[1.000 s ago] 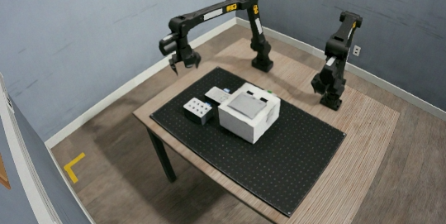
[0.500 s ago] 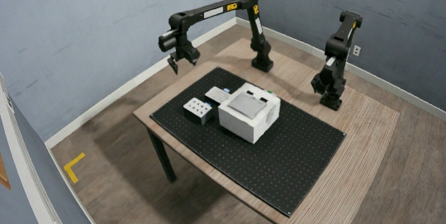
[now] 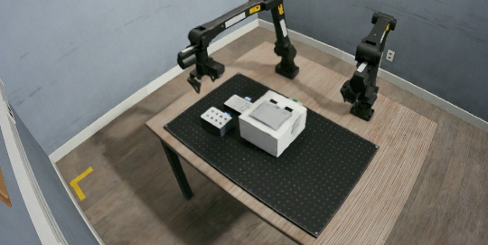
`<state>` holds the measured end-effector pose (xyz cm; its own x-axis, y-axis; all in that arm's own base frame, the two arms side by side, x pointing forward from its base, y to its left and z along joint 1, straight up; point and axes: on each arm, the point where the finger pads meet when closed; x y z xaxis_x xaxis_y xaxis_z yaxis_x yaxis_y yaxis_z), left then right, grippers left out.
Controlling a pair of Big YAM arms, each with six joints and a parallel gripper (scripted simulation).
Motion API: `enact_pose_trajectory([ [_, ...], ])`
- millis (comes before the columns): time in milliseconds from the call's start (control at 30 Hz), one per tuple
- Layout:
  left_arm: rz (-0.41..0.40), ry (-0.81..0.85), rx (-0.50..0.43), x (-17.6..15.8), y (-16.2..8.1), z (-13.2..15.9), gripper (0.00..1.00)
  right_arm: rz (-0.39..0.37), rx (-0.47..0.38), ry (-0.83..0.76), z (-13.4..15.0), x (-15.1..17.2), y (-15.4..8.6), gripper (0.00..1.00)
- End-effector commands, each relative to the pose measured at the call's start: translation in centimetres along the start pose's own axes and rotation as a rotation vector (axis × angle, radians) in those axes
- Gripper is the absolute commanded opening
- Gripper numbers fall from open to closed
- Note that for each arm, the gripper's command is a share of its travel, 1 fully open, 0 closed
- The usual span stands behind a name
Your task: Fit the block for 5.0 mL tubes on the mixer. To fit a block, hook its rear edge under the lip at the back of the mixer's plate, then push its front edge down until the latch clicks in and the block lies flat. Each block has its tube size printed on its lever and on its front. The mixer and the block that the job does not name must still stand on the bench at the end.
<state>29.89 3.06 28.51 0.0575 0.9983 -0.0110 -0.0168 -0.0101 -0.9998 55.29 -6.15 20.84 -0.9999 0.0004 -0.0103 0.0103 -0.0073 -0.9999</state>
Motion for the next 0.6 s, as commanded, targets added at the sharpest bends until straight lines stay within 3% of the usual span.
enact_pose_trajectory([
  [0,-0.006,0.004,-0.021,-0.2,-0.4,0.4,1.0,-0.015,-0.005,-0.03,-0.8,-0.6,3.2,1.0],
  [300,-0.011,0.003,-0.056,-0.1,-1.8,-0.3,1.0,-0.029,-0.007,0.026,0.3,-0.4,8.8,1.0],
  [467,-0.013,0.002,-0.068,-0.1,-2.2,-0.5,1.0,-0.008,-0.004,0.039,0.5,-0.5,8.7,1.0],
  [567,-0.015,0.002,-0.079,-0.1,-2.7,-0.7,1.0,-0.003,-0.004,0.048,0.5,-0.2,10.1,1.0],
])
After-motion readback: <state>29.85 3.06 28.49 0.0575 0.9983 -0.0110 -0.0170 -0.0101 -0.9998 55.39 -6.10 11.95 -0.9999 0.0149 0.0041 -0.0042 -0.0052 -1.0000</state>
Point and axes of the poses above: on each arm, the point where the finger pads meet when closed, its own y axis out along the fingers, its own x axis across the jaws, z = x × y, and after that the axes turned 2 degrees about y, right-handed
